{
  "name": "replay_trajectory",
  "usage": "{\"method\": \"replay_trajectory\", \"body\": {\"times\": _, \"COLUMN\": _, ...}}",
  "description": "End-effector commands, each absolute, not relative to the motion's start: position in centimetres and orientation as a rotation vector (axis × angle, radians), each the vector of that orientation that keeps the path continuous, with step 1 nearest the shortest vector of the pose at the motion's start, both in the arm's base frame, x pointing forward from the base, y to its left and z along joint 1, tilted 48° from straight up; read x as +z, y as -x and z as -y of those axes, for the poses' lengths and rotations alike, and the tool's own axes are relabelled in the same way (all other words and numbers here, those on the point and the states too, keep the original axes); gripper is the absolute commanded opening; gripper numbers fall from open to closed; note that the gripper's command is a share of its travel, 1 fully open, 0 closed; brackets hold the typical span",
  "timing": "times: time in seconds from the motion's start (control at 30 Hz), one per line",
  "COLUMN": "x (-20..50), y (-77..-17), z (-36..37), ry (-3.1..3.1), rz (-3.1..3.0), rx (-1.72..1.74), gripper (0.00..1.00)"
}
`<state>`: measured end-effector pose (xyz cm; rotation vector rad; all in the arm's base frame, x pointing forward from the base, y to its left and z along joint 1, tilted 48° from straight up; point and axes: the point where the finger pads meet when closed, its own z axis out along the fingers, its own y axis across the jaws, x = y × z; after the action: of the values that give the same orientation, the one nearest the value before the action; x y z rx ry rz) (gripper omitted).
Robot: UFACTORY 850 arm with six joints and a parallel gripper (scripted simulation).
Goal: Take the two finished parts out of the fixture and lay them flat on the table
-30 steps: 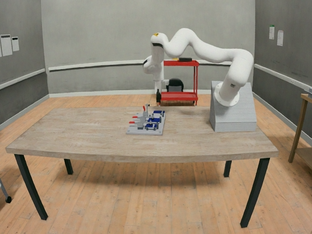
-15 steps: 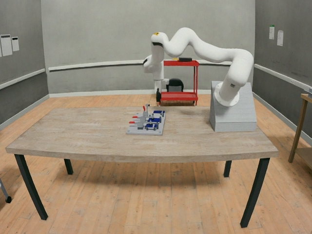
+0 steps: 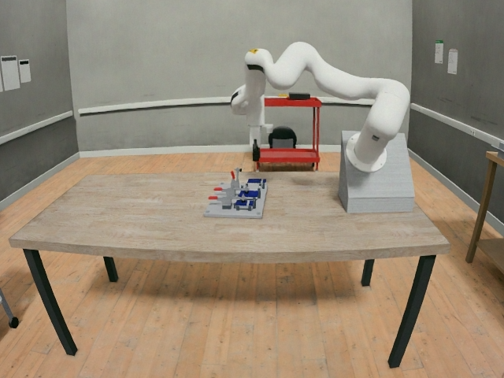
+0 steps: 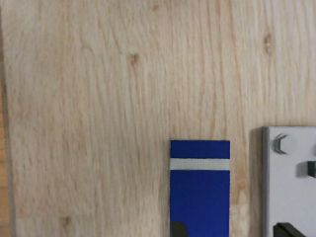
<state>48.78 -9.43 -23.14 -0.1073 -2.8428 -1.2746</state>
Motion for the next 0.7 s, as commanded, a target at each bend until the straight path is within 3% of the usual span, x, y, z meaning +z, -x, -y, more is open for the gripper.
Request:
{"method": "replay_trajectory", "body": {"times": 0.0, "x": -22.3, "y": -48.8, "z": 10.4, "ry": 0.107, "rz": 2.844, "rx": -1.274, "gripper": 0.48}}
{"method": "replay_trajectory", "body": {"times": 0.67, "x": -18.0, "y": -48.8, "z": 15.2, "ry": 0.107, "rz": 2.844, "rx": -1.274, "gripper": 0.48}}
